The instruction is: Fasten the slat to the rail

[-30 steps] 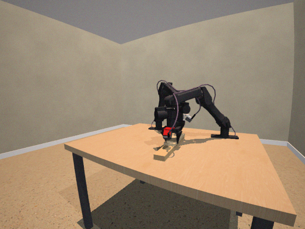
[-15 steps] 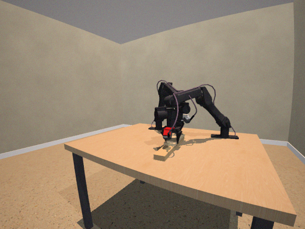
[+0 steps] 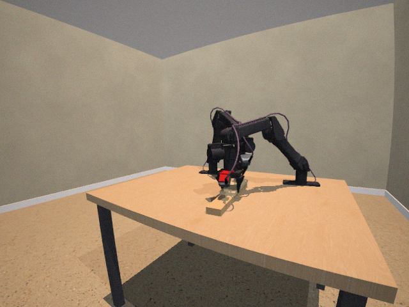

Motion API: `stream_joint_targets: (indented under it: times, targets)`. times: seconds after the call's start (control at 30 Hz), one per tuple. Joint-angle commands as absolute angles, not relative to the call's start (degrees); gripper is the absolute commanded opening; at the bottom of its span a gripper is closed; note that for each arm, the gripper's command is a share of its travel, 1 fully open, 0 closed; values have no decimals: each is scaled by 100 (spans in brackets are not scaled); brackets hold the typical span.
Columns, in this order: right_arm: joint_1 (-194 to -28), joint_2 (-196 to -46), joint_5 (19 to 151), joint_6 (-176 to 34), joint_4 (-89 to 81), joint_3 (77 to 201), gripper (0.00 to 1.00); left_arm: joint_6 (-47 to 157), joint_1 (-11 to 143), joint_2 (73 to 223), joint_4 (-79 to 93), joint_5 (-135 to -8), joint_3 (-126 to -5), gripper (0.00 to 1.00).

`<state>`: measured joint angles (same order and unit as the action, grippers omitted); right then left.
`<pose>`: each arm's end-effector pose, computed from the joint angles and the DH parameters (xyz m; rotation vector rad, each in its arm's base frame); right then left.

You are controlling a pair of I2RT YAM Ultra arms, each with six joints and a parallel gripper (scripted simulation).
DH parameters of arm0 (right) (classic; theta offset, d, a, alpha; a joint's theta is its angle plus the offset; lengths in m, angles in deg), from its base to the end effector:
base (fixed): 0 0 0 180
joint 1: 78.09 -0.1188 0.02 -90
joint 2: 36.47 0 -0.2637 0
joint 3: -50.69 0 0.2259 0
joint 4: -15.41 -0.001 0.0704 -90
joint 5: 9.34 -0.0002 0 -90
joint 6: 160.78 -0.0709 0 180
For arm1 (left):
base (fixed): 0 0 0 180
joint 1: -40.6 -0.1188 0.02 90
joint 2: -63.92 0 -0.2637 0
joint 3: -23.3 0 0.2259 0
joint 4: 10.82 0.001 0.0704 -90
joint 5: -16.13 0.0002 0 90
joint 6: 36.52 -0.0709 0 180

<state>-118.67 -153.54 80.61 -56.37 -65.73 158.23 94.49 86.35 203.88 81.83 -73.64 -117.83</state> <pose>0.2735 0.2355 0.1749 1.4452 -2.7768 0.0055 0.3103 -0.3175 0.1518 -0.1289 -3.1173 -0.0231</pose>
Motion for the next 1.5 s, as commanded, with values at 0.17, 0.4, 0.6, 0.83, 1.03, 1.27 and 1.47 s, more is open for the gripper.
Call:
stream_joint_targets:
  times: [0.17,0.4,0.6,0.83,1.03,1.27,1.47]
  targets:
    - [-11827,-15316,8080,-7807,-6510,15866,12,9450,8636,20334,8181,-7364,-11808,72]
    - [-11823,-15316,8089,-9162,-6509,15864,12,9450,8636,20334,8181,-7364,-11808,72]
    - [-11825,-15316,8084,-10322,-6508,15864,12,9450,8636,20334,8181,-7364,-11808,72]
    - [-11819,-15316,8097,-11893,-6507,15863,12,9450,8636,20334,8181,-7364,-11808,72]
    - [-11826,-15316,8082,-12851,-6507,15862,12,9450,8636,20334,8181,-7364,-11808,72]
    - [-11817,-15316,8102,-14403,-6505,15860,12,9450,8636,20334,8181,-7364,-11808,72]
    - [-11813,-15315,8109,-15757,-6502,15858,12,9450,8636,20334,8181,-7364,-11808,72]
